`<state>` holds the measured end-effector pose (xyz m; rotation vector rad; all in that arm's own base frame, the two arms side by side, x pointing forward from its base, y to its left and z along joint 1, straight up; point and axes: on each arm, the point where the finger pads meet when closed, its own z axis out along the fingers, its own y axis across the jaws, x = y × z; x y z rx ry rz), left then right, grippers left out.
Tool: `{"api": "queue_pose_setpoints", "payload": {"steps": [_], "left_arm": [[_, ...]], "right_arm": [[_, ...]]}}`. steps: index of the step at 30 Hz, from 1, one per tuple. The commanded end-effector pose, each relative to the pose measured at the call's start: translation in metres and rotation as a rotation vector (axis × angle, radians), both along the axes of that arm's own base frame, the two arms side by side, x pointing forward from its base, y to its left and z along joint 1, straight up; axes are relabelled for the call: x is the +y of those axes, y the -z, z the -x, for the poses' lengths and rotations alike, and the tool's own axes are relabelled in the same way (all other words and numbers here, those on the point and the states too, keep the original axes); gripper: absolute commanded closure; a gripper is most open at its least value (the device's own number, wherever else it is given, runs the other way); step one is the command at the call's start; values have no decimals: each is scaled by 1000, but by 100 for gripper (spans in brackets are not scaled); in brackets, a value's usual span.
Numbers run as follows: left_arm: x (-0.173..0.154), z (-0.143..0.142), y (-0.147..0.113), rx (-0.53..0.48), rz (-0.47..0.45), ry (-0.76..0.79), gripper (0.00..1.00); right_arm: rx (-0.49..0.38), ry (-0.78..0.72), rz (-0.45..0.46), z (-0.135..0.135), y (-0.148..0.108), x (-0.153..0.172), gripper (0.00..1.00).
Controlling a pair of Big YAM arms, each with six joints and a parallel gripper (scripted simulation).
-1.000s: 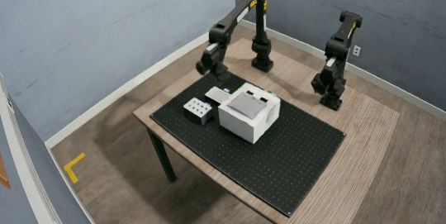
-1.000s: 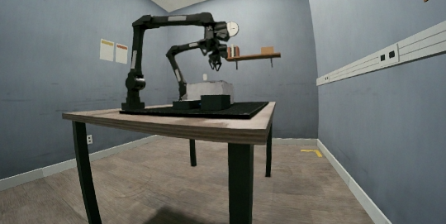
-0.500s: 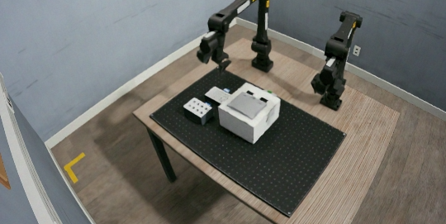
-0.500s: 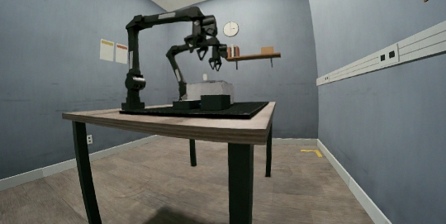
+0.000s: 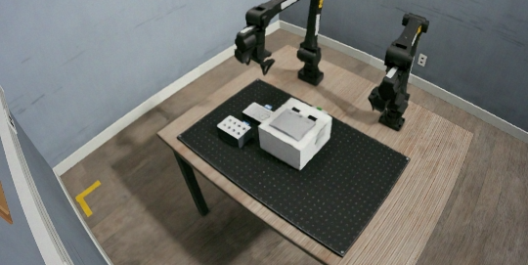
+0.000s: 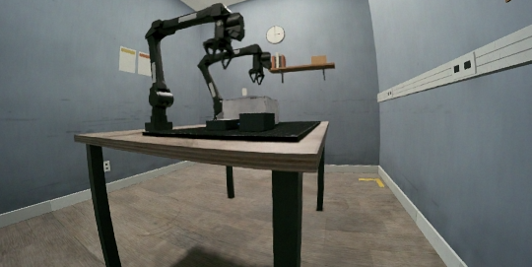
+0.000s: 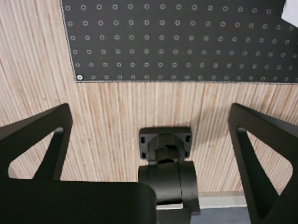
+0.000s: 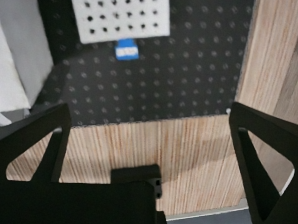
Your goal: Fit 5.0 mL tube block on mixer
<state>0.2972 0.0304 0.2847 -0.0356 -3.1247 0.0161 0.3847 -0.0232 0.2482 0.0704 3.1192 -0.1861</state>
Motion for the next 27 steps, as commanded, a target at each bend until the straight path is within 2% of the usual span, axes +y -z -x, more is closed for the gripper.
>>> {"api": "queue_pose_setpoints", "payload": {"steps": [1,3,6,10,13,17,27], "left_arm": [[-3,-19,-17,-58,-4,23,0],[-2,-20,-17,-58,-4,23,0],[-2,-20,-17,-58,-4,23,0],[-2,-22,-18,-57,-5,22,0],[-2,-23,-18,-57,-5,22,0],[-2,-24,-19,-58,-5,21,0],[-2,-21,-28,-87,-8,20,0]], "right_arm": [[-11,-23,-33,22,-17,-6,0],[7,-18,-78,31,-19,-9,0],[9,-21,-57,30,-14,-9,0],[18,-19,-54,53,-11,-15,0],[23,1,-135,69,-17,-20,0],[8,-12,-109,90,-23,-23,0],[26,-14,-113,90,-16,-19,0]]}}
